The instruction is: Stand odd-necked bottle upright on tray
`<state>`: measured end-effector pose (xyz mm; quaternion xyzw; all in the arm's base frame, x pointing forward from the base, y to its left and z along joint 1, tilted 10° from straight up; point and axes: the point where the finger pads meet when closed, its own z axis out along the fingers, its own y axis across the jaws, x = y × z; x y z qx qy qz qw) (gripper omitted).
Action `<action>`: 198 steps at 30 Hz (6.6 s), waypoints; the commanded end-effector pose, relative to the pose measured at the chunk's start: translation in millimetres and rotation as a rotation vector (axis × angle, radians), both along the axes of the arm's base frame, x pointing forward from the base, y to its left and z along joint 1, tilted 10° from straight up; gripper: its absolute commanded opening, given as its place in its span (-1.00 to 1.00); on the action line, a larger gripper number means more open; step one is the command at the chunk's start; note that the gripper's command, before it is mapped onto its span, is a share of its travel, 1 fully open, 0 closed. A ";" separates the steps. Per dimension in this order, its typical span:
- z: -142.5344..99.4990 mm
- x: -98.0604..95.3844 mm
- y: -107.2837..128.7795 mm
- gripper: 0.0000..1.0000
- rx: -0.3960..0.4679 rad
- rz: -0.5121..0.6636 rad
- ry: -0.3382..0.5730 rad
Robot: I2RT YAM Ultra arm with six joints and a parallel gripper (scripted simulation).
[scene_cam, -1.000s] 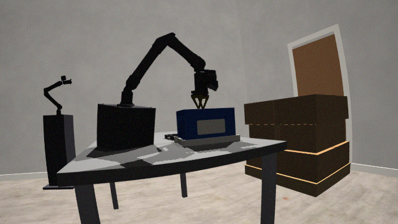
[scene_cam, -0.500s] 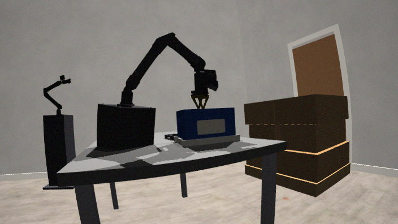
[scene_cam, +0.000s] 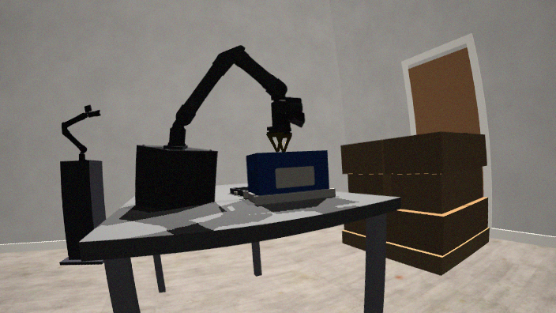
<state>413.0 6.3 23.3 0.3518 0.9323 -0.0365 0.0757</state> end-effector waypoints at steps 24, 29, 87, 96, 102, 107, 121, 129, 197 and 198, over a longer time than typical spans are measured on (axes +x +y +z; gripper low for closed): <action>-3.5 -1.8 -1.1 0.21 -0.001 0.003 -0.002; -4.4 -2.0 -1.2 0.21 -0.001 0.003 0.000; -31.4 16.2 -7.4 0.21 0.001 -0.002 -0.043; -33.1 15.4 -5.5 0.21 0.001 0.003 -0.039; -33.1 15.4 -5.5 0.21 0.001 0.003 -0.039; -33.0 15.4 -5.5 0.21 0.001 0.003 -0.039; -33.0 15.4 -5.5 0.21 0.001 0.003 -0.039; -33.0 15.4 -5.5 0.21 0.001 0.003 -0.039; -33.0 15.0 -6.1 -1.00 -0.002 0.001 -0.038; -33.0 15.0 -6.1 -1.00 -0.002 0.001 -0.038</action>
